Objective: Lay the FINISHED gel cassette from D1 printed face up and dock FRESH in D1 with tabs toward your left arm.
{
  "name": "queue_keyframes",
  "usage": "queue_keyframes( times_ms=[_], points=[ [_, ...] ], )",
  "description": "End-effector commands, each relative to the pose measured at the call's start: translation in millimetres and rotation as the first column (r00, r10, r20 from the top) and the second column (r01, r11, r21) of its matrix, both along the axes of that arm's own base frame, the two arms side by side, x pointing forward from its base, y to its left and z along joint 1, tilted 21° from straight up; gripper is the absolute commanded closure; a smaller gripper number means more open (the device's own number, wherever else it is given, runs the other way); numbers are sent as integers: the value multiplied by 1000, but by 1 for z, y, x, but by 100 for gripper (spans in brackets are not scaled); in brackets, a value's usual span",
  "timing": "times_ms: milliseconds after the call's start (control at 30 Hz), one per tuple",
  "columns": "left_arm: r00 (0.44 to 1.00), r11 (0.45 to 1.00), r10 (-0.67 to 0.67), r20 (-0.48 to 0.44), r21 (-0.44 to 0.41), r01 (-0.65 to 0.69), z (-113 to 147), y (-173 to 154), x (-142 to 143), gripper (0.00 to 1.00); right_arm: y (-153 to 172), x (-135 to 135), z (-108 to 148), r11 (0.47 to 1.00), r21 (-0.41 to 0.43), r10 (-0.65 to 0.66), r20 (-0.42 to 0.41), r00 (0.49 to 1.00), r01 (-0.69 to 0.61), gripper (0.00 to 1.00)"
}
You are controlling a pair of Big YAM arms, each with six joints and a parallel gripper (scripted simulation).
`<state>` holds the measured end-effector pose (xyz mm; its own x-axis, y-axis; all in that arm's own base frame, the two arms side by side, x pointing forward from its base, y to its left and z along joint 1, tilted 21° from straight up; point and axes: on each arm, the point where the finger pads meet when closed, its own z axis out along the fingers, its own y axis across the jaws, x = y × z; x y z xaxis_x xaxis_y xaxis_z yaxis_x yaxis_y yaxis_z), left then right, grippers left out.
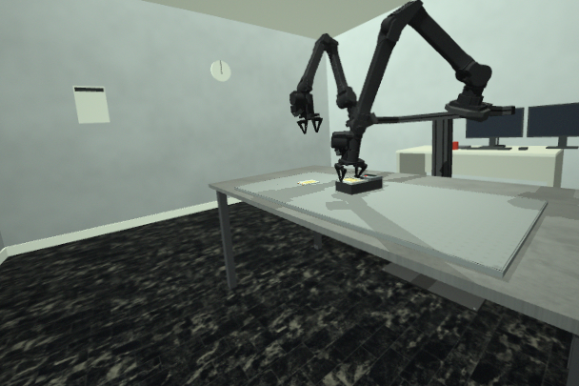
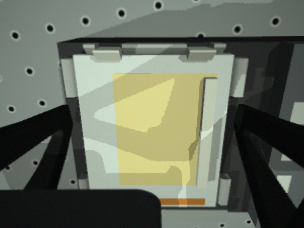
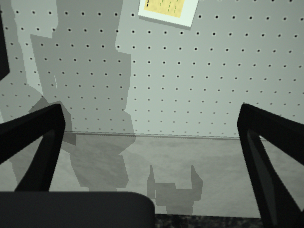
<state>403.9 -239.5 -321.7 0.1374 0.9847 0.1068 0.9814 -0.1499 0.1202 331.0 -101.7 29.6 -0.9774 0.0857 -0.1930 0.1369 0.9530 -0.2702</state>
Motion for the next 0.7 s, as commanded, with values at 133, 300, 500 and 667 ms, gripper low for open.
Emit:
queue_keyframes(
  times_ms=[133, 300, 500, 667],
  points=[
    [1000, 1000, -3, 7, -5, 3, 7, -4, 2, 2, -7, 14, 14, 1000, -4, -5, 30, 1000, 5, 0],
    [1000, 1000, -3, 7, -5, 3, 8, -4, 2, 2, -7, 14, 14, 1000, -4, -5, 30, 1000, 5, 0],
    [1000, 1000, -3, 7, -5, 3, 11, -4, 2, 2, -7, 14, 14, 1000, -4, -5, 30, 1000, 5, 0],
    [1000, 1000, -3, 7, -5, 3, 11, -4, 2, 2, -7, 14, 14, 1000, -4, -5, 30, 1000, 5, 0]
  ],
)
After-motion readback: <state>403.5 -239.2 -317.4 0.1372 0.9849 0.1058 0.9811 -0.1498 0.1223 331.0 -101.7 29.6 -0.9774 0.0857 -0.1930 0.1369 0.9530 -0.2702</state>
